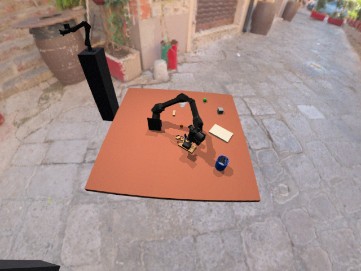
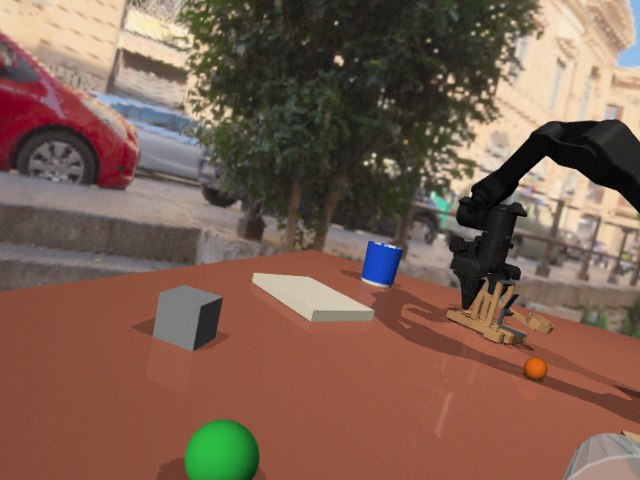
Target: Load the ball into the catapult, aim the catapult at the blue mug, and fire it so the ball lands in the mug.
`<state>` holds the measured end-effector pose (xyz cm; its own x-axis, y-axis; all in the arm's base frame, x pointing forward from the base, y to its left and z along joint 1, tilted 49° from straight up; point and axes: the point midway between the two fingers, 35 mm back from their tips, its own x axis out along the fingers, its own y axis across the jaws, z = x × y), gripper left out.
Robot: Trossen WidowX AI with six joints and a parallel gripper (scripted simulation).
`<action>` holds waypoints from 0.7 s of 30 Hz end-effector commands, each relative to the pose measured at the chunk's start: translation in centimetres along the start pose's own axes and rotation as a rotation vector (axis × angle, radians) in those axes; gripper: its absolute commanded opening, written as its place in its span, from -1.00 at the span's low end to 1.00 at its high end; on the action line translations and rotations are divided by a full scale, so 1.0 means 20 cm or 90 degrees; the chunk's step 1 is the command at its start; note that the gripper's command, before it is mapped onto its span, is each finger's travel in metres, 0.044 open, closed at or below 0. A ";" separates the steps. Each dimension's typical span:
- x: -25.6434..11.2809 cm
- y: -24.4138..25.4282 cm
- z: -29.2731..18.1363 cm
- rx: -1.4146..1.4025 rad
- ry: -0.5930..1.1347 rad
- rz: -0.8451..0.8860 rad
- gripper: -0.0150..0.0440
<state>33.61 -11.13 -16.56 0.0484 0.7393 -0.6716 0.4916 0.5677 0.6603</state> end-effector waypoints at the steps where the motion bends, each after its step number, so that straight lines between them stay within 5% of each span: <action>1: 0.00 0.00 0.00 0.000 0.000 0.000 0.91; 11: 0.00 0.00 0.00 0.000 0.000 0.000 0.02; 17: 0.00 0.00 0.00 0.000 0.000 0.000 -0.11; 21: -0.20 0.00 0.00 0.000 -0.001 -0.002 -0.47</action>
<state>33.23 -11.33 -15.90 0.0263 0.7510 -0.6598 0.4968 0.5629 0.6605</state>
